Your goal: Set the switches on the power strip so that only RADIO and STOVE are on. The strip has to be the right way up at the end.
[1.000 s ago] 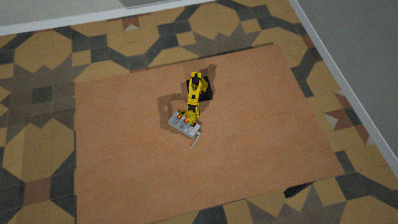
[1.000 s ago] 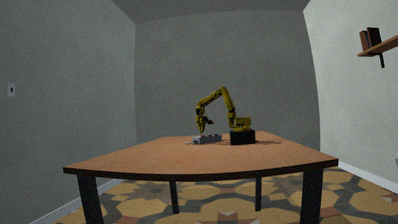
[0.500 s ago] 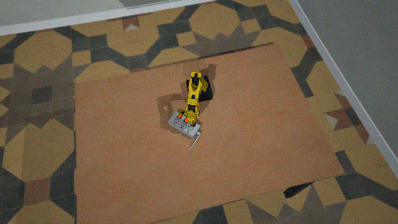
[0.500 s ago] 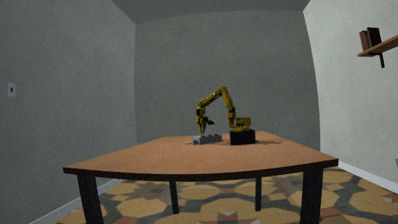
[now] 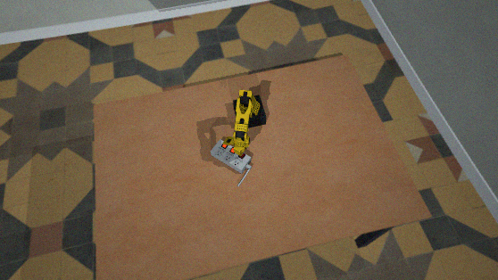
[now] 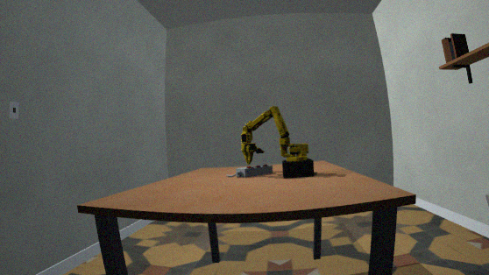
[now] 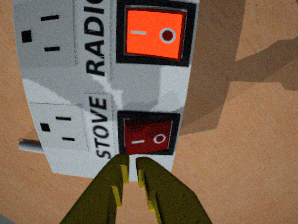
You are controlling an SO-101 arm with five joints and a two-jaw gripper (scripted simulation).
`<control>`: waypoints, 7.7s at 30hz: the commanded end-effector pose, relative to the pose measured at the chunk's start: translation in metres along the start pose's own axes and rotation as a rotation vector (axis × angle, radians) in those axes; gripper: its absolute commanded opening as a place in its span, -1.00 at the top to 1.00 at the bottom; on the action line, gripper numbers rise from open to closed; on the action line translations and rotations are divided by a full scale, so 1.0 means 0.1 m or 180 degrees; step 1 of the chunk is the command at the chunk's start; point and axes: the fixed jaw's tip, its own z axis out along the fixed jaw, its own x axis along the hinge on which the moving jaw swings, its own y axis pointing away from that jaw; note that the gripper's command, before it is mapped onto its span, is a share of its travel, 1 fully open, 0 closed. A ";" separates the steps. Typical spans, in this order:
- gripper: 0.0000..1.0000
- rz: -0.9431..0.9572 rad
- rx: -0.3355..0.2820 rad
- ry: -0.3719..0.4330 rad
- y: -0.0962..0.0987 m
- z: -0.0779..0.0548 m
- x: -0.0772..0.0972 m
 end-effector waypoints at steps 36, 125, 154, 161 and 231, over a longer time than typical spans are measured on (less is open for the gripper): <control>1.00 0.0012 -0.0005 0.0005 0.01 0.04 -0.02; 1.00 -0.0003 -0.0005 0.0005 -0.08 0.28 -0.04; 1.00 -0.0008 -0.0005 0.0005 -0.09 0.27 -0.04; 1.00 -0.0001 -0.0005 0.0005 -0.06 0.18 -0.04; 1.00 0.1403 -0.0004 0.0007 -0.22 0.02 -0.95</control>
